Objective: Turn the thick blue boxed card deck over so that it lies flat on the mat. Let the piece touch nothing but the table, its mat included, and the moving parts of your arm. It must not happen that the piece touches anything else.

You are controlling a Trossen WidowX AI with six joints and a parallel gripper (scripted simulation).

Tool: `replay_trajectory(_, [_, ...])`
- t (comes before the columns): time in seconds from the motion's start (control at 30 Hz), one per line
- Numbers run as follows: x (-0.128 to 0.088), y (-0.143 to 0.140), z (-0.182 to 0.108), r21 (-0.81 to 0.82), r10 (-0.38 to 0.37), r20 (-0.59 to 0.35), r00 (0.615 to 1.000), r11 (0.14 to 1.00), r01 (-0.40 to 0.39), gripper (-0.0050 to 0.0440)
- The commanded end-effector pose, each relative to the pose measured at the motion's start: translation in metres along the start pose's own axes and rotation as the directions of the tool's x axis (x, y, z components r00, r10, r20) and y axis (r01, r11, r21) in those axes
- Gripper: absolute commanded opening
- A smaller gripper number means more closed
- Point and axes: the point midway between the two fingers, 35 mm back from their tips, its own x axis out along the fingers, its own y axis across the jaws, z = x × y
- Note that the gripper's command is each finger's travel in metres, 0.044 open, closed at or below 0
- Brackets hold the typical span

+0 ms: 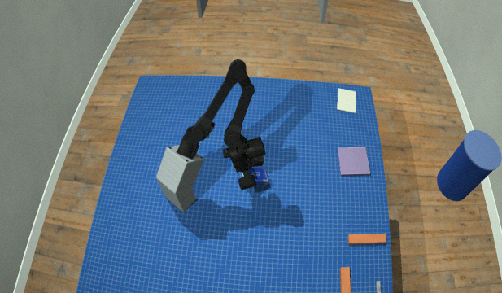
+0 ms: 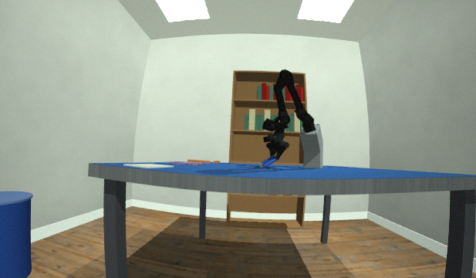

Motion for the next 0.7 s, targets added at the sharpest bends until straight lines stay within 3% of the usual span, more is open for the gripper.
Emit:
replay_trajectory(0.0, [0.002, 0.0, -0.001, -0.005, -0.005, -0.004, 1.0, 1.0, 0.005, 0.0363])
replay_trajectory(0.4, [0.014, -0.001, -0.01, -0.009, -0.005, -0.091, 0.996, 1.0, 0.004, 0.0363])
replay_trajectory(0.67, [0.022, -0.001, -0.014, -0.003, -0.005, -0.092, 0.996, 1.0, 0.005, 0.0363])
